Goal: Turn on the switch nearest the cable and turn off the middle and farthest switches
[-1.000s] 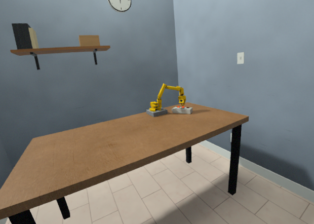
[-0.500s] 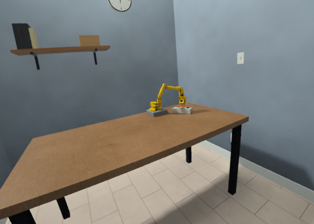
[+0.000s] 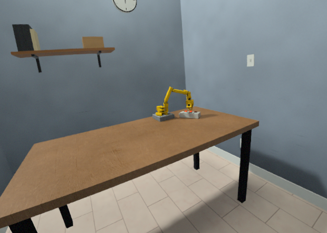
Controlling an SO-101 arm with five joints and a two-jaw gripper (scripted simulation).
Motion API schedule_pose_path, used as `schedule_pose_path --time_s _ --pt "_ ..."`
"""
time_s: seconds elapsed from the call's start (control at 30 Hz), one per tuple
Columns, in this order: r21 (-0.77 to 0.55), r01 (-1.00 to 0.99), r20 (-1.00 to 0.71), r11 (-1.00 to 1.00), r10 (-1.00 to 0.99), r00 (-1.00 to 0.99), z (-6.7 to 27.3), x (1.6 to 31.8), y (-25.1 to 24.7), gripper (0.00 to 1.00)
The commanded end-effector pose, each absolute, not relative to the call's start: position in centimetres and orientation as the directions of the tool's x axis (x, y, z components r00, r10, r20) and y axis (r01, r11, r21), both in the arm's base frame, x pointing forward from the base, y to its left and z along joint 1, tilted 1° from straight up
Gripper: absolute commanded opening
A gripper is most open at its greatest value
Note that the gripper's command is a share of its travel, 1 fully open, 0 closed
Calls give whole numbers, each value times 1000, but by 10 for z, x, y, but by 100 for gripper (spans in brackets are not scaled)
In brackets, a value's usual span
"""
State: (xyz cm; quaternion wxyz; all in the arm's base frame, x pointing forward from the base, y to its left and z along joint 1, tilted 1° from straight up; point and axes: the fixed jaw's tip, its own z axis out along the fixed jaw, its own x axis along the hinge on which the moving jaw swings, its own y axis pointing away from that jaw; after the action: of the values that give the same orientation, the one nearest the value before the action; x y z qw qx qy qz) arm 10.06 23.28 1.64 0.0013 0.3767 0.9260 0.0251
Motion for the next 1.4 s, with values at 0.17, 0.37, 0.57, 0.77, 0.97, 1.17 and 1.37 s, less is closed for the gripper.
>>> schedule_pose_path --time_s 0.17,0.37,0.57,0.77,0.97,1.17,1.37 --pt "12 685 5 729 685 -729 4 96 229 0" --pt "12 684 5 729 684 -729 2 95 228 0" --pt "12 684 5 729 684 -729 2 95 228 0" --pt "12 685 5 729 685 -729 5 96 228 0" --pt "12 685 5 728 685 -728 13 97 230 0" --pt "12 686 5 728 686 -728 20 97 231 0" --pt "12 686 5 727 686 -727 27 98 232 0"
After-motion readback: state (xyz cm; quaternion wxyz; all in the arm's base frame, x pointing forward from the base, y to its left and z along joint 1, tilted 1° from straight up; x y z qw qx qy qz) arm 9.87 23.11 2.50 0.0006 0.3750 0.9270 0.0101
